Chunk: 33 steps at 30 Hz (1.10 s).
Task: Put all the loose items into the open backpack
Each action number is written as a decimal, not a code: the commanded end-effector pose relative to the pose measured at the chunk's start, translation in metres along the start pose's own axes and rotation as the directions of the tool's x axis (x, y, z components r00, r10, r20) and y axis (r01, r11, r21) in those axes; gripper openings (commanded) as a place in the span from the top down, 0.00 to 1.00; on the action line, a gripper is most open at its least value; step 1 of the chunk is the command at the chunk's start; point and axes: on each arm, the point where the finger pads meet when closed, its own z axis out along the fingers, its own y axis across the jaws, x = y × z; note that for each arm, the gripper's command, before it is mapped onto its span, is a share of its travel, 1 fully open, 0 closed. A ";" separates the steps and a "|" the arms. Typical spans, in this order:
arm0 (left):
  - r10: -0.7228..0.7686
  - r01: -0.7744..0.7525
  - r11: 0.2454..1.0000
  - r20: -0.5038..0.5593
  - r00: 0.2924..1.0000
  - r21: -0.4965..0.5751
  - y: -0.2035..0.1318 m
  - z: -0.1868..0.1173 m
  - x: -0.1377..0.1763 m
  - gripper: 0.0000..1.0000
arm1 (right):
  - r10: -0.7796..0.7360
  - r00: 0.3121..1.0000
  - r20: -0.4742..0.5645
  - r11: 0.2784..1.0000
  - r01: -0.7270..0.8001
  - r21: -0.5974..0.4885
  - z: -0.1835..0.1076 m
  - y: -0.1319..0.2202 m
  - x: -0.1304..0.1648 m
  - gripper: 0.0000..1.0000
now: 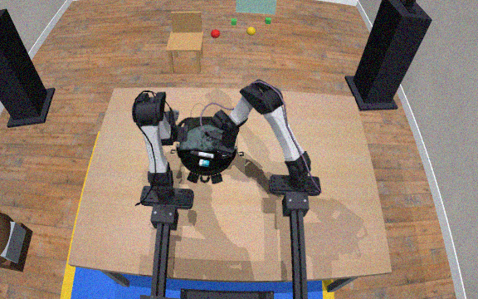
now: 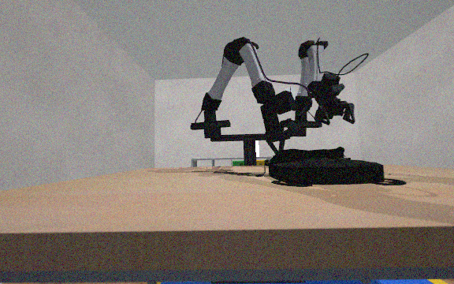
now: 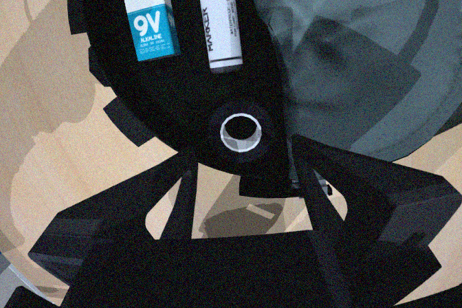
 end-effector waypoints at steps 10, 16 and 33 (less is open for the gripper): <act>0.006 -0.006 1.000 0.025 1.000 0.009 0.000 -0.002 -0.008 0.10 | 0.001 1.000 0.004 1.000 -0.001 0.018 -0.051 -0.007 -0.002 0.37; 0.006 -0.006 1.000 0.025 1.000 0.009 0.000 -0.002 -0.008 0.10 | 0.000 1.000 0.004 1.000 0.000 0.018 -0.067 -0.006 -0.001 0.37; 0.006 -0.006 1.000 0.025 1.000 0.009 0.000 -0.002 -0.008 0.10 | -0.004 0.999 0.034 1.000 0.003 0.024 -0.083 -0.016 0.053 0.10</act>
